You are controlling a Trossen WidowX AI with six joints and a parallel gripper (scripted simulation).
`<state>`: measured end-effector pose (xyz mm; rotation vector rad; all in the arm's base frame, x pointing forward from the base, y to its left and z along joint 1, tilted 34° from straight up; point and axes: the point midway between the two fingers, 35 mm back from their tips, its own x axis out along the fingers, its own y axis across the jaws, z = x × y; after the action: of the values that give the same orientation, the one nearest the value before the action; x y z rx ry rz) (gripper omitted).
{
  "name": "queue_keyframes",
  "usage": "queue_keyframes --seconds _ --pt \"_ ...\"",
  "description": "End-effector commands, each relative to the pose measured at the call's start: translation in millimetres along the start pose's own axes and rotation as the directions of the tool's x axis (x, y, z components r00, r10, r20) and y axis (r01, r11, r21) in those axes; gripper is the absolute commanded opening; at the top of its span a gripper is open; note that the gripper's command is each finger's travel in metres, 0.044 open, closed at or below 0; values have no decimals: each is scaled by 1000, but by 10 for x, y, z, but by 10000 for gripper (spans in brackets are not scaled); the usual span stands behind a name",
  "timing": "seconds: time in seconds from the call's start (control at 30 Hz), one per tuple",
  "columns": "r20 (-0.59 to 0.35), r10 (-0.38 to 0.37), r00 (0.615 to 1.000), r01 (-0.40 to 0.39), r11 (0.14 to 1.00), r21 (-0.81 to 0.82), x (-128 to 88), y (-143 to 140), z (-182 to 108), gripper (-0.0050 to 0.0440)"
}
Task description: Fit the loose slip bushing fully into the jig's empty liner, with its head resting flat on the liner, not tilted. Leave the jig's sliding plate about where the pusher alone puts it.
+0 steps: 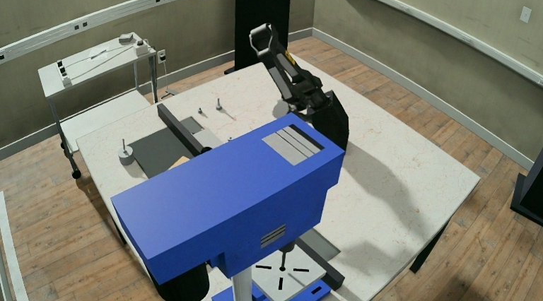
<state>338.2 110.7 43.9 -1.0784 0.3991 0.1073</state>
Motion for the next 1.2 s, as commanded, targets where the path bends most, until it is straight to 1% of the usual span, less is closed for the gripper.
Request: queue_keyframes --seconds 0.0,0.1,0.17,0.2,0.27,0.37,0.53,0.57,0.67,0.73,0.77,0.83,0.87,1.17 --pt "-73 -2 997 3 1000 6 184 -313 -123 440" --pt "-140 -1 990 1 1000 6 273 -511 -315 440" --pt "-140 -1 990 1 1000 6 273 -511 -315 440" --pt "-172 13 985 -13 1000 -1 293 -550 -406 440" --pt "-230 8 973 -5 1000 11 347 -784 -604 440" --pt "-296 17 955 -12 1000 20 366 -997 -843 440" --pt "-396 41 917 -27 999 43 318 -1318 -1240 440" --pt "-418 37 908 -17 998 53 292 -1441 -1347 440" --pt "-473 61 879 -30 997 72 200 -1597 -1585 440" --pt "-473 61 879 -30 997 72 200 -1597 -1585 440" --pt "-498 89 863 -56 995 81 149 -1602 -1681 440" --pt "-536 108 838 -61 993 105 35 -1762 -1892 440" --pt "-549 123 827 -72 991 114 -12 -1789 -1963 440" --pt "-627 271 730 -162 961 226 -526 -1953 -2497 440"
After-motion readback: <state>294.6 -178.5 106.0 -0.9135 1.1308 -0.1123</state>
